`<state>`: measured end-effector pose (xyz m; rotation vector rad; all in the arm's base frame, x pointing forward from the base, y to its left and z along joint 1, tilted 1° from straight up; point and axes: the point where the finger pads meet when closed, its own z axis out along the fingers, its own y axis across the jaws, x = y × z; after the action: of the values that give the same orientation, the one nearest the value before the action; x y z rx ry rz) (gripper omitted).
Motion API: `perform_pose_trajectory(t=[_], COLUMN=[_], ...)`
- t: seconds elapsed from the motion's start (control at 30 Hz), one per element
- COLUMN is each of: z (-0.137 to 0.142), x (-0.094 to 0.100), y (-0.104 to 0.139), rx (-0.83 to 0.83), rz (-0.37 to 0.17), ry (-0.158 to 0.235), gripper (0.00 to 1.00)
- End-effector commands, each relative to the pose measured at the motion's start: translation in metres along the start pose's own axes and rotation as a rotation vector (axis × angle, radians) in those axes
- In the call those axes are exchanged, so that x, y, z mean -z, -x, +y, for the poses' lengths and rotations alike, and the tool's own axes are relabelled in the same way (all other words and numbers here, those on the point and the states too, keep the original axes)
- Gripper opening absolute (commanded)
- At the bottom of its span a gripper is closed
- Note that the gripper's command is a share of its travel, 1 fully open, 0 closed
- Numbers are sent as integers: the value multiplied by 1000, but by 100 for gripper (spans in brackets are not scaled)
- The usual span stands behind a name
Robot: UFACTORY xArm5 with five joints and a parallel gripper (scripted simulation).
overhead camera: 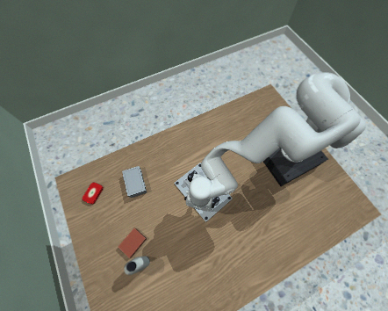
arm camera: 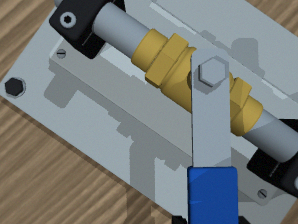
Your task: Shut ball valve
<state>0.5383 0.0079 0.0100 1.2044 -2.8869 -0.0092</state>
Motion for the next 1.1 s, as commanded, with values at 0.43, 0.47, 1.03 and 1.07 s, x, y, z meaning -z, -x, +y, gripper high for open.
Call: perform_pose_trajectory(t=[0.43, 0.47, 1.03, 1.07], z=[-10, -10, -18, -19], x=[2, 2, 2, 2], y=[0, 0, -1, -1], rx=[-94, -94, -186, -197], rz=[-3, -3, -3, -3], ry=[-3, -3, -3, -3], gripper=[0, 0, 0, 0])
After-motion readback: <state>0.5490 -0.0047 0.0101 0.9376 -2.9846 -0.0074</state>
